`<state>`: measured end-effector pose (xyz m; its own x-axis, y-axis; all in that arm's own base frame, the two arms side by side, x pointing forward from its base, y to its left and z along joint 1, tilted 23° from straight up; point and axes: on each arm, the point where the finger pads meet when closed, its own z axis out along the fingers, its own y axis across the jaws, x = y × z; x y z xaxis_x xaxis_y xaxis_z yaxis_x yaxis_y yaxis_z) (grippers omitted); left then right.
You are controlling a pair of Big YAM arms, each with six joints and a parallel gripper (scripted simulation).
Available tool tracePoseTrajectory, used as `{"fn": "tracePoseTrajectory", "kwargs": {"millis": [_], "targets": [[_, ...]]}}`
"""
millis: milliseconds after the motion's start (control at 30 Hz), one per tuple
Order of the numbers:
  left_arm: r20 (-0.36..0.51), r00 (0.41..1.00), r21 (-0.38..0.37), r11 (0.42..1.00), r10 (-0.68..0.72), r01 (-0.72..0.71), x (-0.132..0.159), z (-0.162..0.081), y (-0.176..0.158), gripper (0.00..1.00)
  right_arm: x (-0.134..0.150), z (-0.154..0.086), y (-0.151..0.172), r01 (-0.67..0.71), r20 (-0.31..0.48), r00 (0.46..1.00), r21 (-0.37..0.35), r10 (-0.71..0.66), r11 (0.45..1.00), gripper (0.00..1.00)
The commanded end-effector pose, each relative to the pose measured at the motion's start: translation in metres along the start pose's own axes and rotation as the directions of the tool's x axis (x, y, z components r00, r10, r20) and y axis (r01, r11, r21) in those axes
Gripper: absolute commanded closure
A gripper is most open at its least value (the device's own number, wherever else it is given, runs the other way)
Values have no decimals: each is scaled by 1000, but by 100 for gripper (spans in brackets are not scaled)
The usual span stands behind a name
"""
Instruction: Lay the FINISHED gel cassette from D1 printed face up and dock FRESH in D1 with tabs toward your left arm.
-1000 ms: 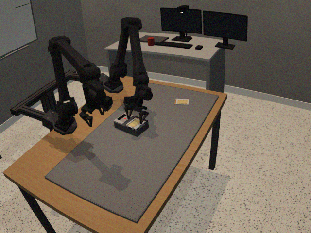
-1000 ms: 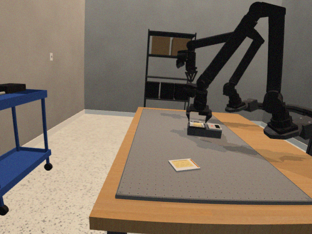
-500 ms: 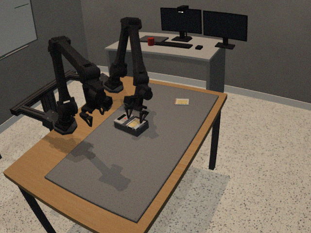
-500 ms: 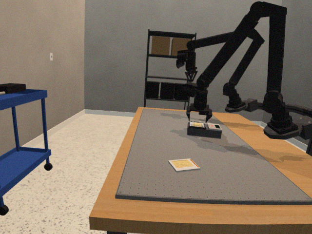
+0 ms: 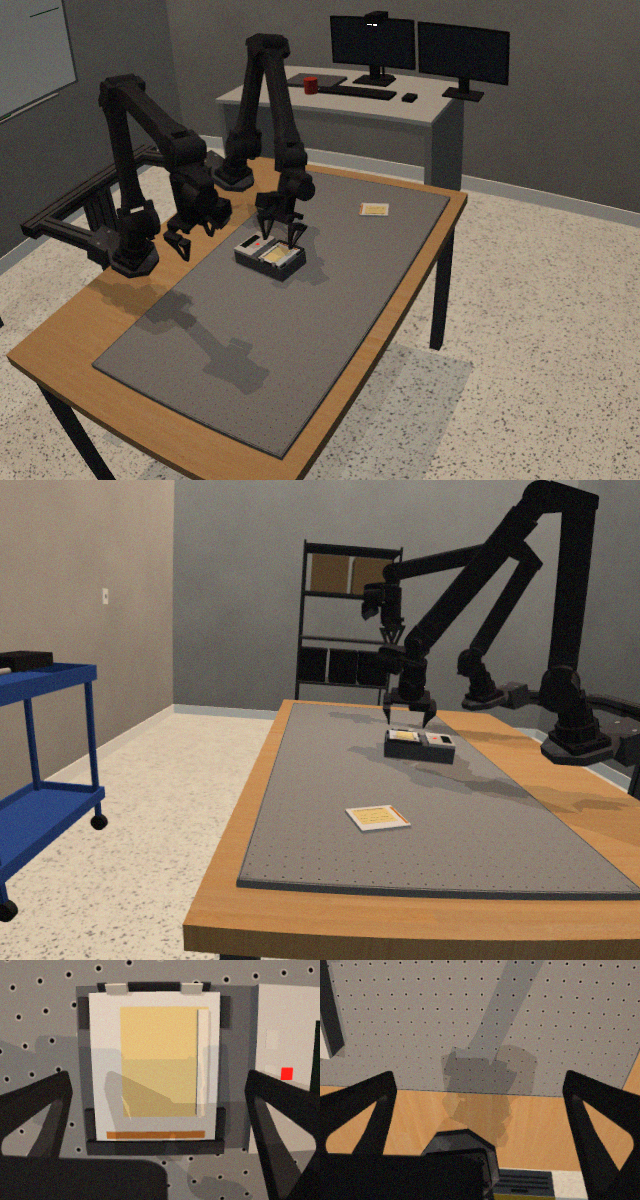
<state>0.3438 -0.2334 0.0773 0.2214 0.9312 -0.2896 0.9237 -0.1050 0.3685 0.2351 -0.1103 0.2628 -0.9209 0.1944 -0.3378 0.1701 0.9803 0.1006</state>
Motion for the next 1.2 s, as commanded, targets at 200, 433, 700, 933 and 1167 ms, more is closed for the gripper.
{"fn": "tracePoseTrajectory", "kwargs": {"millis": [200,433,700,933,1167], "targets": [[5,1000,-20,1000,-1,1,2,-22,7,2,-18,-24,-3,-10,44,999,18,9,1000,0],[5,1000,-20,1000,-1,1,2,-24,7,2,-18,-24,-3,-10,44,999,18,9,1000,0],[7,1000,-26,1000,0,0,1,-33,8,2,-18,-24,-3,-10,44,999,18,9,1000,0],[7,1000,-26,1000,0,0,1,-40,9,2,-18,-24,-3,-10,44,999,18,9,1000,0],[-1,999,-27,999,-32,32,4,-43,11,2,-18,-24,-3,-10,44,999,18,9,1000,0]]}}
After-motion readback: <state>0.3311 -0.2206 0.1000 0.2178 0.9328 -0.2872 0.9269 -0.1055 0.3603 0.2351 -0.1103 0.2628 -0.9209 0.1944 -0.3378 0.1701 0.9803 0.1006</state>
